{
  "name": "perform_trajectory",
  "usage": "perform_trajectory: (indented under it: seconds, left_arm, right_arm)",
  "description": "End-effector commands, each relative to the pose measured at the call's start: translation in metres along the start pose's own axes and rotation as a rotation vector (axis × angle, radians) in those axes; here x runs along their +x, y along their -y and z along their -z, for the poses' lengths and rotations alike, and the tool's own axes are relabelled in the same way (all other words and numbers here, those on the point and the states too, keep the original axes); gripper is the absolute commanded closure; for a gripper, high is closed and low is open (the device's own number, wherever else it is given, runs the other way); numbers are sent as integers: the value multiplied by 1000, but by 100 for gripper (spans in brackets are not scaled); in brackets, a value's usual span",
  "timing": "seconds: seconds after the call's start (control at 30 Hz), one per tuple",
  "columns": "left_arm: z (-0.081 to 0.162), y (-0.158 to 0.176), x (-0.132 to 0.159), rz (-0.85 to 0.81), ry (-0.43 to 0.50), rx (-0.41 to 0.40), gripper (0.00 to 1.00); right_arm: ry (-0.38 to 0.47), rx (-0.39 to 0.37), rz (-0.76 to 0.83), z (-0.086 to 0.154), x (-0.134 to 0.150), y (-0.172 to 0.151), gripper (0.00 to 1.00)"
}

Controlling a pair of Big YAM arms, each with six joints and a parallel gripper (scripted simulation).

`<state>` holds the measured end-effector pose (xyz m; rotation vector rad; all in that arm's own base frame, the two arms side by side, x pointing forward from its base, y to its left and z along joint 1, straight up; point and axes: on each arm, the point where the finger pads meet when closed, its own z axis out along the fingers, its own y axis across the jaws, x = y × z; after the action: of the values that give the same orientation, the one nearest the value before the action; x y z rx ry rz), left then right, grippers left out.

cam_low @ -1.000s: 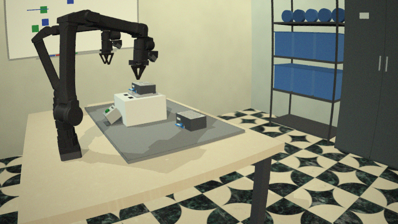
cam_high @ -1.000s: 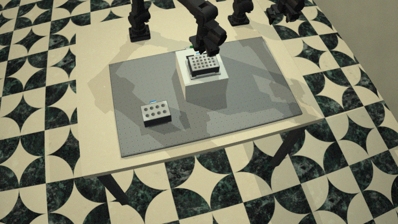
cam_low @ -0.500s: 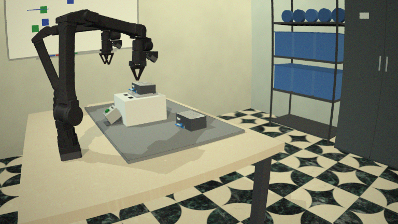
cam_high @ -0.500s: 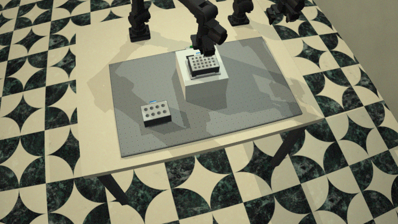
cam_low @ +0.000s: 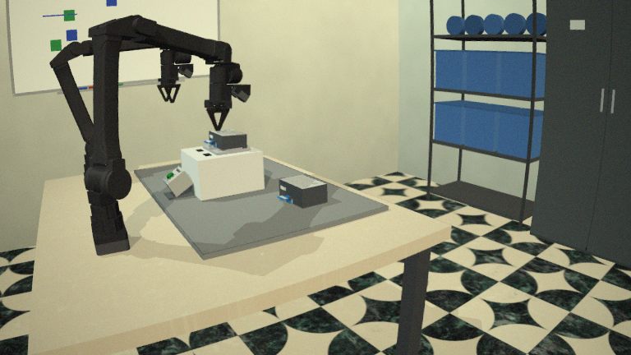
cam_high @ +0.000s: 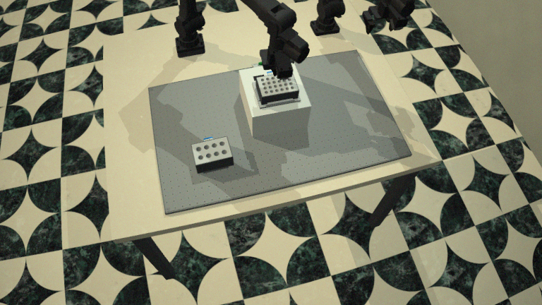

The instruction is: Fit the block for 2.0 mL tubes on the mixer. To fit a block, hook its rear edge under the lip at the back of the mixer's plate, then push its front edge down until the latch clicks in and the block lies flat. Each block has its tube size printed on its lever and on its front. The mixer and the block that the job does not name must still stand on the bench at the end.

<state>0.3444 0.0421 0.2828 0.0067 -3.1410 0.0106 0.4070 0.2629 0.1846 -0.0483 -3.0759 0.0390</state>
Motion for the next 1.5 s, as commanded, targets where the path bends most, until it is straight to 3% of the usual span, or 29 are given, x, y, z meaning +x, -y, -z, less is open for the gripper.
perform_trajectory:
  seconds: [0.0, 0.17, 0.43, 0.73, 0.97, 1.1, 1.33, 1.47]
  left_arm:
    - [12, 1, -12, -13, 35, -2, 0]
    - [17, 1, -15, -14, 50, -4, 0]
    - [20, 1, -16, -14, 57, -5, 0]
    - [24, 0, -18, -14, 67, -7, 0]
    - [26, 0, -19, -14, 72, -8, 0]
    - [28, 0, -19, -14, 76, -8, 0]
    - [18, 1, -14, -13, 51, -5, 0]
    - [15, 1, -12, -13, 43, -4, 0]
  right_arm:
    - [-6, 9, 28, -7, -1, -7, 100]
    - [4, 1, 47, 6, -1, -9, 100]
    - [24, -18, 46, 4, 0, -2, 100]
    - [37, -27, 38, 20, -3, 1, 100]
    - [36, -26, 35, 21, -3, -10, 100]
    - [51, -36, 36, 35, -2, -10, 100]
    - [66, -46, 43, 57, -7, -7, 100]
    - [48, -34, 43, 50, -6, -5, 100]
